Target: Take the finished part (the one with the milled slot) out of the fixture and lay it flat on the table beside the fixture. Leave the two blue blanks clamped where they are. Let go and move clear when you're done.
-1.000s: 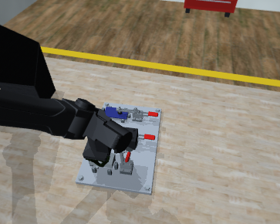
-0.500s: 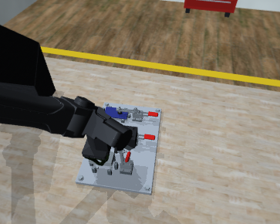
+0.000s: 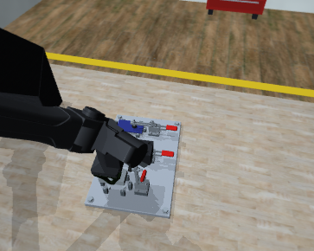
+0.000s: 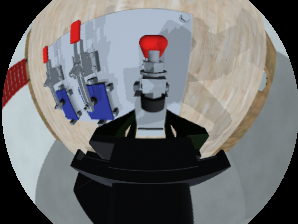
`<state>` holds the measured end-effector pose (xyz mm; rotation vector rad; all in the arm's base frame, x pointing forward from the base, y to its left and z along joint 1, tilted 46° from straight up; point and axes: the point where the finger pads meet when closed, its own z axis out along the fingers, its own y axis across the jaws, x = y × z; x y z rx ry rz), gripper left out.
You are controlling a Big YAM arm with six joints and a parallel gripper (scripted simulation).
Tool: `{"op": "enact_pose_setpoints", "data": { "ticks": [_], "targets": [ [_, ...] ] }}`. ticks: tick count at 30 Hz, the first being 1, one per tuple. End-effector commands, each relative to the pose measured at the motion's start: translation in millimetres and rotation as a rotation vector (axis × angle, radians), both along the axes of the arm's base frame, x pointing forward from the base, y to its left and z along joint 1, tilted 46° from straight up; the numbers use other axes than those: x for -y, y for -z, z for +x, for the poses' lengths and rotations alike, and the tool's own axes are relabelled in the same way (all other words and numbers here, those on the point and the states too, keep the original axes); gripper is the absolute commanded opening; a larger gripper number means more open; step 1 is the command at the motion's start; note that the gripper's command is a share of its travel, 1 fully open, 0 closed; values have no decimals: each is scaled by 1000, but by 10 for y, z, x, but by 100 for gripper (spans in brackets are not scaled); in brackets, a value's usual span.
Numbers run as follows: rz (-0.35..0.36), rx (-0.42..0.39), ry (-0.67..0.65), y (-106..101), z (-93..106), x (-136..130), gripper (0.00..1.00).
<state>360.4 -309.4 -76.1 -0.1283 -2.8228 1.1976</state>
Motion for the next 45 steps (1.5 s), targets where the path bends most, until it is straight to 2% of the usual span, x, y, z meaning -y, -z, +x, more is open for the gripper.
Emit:
{"op": "enact_pose_setpoints", "data": {
  "ticks": [1, 18, 45],
  "targets": [
    [-10, 21, -17, -124, 97, -101, 0],
    [-11, 25, -13, -315, 59, -275, 0],
    [-8, 35, -22, -348, 103, -305, 0]
  ]
}}
